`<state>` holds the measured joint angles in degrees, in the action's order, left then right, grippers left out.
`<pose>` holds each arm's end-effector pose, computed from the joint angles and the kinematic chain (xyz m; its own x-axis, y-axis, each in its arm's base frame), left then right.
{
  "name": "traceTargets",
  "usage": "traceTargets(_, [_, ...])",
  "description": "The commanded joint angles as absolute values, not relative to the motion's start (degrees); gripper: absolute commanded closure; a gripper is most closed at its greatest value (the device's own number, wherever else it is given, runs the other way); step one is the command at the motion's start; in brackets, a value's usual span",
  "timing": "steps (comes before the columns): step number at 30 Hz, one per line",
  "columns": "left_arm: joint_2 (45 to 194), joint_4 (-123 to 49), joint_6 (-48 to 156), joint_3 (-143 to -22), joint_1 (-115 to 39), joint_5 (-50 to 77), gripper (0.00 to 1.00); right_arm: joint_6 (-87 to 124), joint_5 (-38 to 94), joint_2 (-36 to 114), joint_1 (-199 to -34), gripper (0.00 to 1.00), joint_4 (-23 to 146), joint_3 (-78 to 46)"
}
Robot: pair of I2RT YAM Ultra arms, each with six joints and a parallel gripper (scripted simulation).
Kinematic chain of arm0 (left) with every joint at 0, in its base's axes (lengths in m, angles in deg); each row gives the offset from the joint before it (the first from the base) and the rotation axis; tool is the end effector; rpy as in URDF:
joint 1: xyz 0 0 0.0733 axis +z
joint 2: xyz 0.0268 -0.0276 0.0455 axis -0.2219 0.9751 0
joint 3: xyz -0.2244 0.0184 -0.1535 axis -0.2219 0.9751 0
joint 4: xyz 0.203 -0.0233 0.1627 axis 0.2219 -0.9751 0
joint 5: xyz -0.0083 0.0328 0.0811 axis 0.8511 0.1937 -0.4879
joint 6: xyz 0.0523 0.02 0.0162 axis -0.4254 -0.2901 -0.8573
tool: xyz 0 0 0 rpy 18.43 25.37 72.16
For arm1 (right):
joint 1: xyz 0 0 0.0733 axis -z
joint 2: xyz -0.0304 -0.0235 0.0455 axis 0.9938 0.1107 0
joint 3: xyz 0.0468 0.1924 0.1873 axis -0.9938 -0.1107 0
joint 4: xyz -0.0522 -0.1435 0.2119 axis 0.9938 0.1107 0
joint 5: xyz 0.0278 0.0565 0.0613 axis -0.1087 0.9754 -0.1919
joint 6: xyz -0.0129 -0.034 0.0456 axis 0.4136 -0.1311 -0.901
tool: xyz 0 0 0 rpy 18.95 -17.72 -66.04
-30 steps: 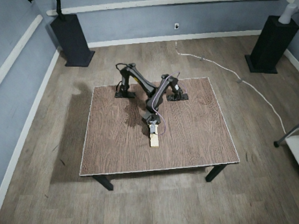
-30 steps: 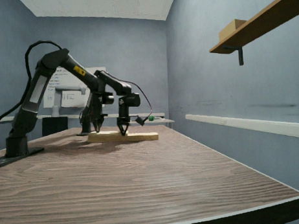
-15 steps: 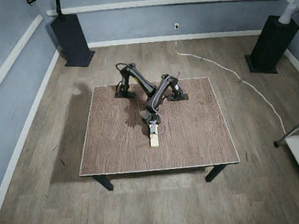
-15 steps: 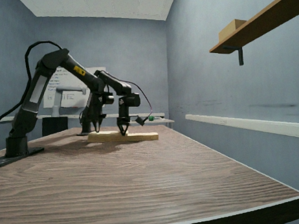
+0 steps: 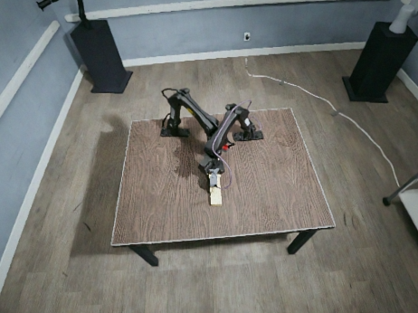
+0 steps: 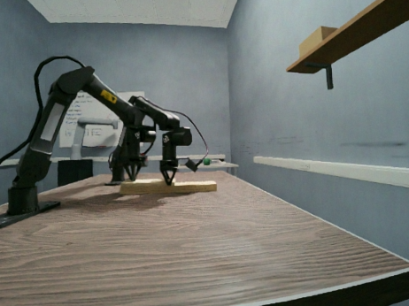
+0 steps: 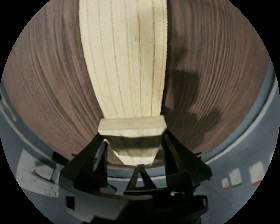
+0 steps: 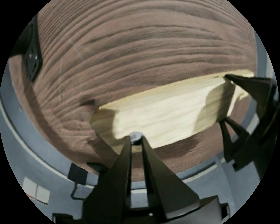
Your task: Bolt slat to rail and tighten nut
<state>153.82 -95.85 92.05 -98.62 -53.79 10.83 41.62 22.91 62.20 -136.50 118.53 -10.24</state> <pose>0.2935 -0.2536 0.1735 -0.9998 0.0216 0.0031 0.0216 0.9998 0.0032 0.2060 0.2733 0.1919 -0.2388 -0.9711 0.0016 -0.9710 0.2388 -0.0079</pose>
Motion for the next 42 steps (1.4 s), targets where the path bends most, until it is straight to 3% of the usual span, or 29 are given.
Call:
traceTargets(1, [153.38, -95.81, 92.05, -98.89, -53.79, 10.81, 0.28, 28.63, 23.57, 62.03, -135.89, 0.89, 118.46, -9.99])
traceTargets(42, [153.38, -95.81, 92.05, -98.89, -53.79, 10.81, 0.28, -51.06, 23.63, 62.26, -135.68, 0.89, 118.45, -10.01])
